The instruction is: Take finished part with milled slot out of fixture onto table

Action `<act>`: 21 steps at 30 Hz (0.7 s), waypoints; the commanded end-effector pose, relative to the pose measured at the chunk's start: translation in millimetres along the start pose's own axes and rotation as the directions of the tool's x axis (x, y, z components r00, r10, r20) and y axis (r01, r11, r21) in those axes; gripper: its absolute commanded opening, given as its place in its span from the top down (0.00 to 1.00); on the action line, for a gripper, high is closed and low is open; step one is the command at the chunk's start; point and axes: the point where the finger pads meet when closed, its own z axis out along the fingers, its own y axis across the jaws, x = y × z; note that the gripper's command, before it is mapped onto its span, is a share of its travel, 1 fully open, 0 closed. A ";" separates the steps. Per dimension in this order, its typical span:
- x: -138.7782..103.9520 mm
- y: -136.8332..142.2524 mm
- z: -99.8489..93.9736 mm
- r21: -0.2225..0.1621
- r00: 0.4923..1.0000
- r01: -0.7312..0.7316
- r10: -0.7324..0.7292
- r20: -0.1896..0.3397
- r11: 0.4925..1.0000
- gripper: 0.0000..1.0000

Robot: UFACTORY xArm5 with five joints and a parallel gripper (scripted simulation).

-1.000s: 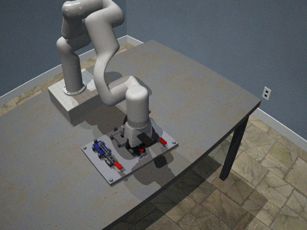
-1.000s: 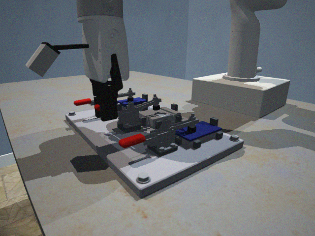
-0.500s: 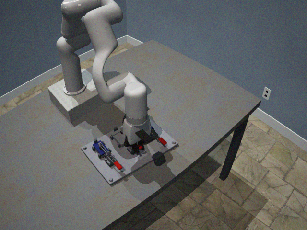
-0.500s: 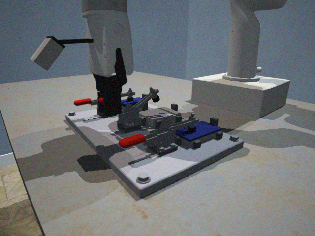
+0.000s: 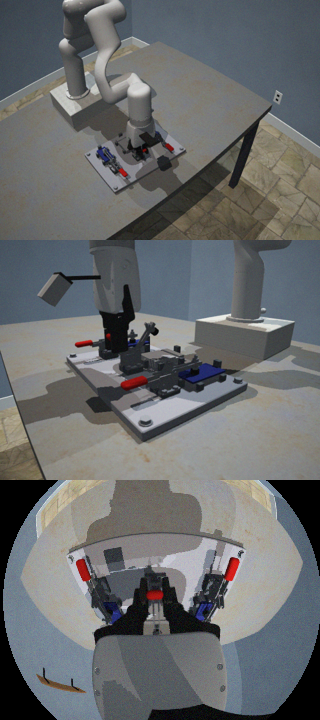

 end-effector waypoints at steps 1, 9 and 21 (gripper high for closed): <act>-1.3 0.0 -1.5 0.000 1.000 0.000 0.000 -0.002 1.000 1.00; -7.2 0.0 -3.1 0.000 1.000 0.000 0.000 -0.002 1.000 1.00; -13.3 0.0 -4.0 0.000 1.000 0.000 0.000 -0.002 1.000 1.00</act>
